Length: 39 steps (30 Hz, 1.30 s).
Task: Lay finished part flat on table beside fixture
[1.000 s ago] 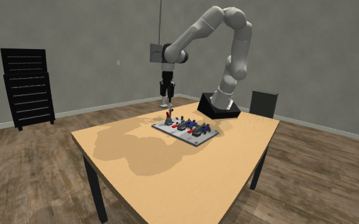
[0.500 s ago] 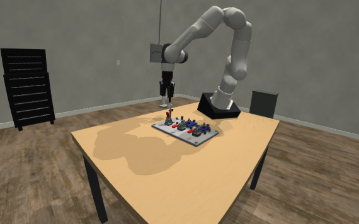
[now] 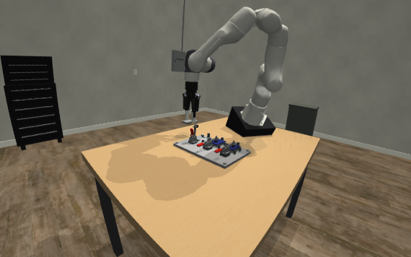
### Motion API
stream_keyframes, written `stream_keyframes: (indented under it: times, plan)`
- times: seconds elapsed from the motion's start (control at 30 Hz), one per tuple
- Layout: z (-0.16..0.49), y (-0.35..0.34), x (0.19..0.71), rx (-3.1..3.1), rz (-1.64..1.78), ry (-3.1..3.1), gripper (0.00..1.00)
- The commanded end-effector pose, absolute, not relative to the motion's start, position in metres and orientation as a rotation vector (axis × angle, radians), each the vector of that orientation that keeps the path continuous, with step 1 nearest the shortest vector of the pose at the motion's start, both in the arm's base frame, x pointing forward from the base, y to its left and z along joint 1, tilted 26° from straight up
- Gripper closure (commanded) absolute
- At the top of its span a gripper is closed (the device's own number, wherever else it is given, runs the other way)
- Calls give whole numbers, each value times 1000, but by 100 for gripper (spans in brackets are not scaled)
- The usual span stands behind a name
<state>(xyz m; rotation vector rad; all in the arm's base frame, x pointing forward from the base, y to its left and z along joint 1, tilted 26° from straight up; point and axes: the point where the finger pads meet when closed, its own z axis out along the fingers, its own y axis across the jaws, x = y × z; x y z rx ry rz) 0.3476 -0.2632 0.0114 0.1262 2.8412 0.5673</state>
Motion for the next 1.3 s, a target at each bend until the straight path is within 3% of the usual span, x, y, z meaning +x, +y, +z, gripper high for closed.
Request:
stream_keyframes:
  times: [0.0, 1.27]
  plan:
    - [11, -264, 347, 121, 569, 2841, 100]
    - [5, -261, 348, 111, 567, 2841, 100]
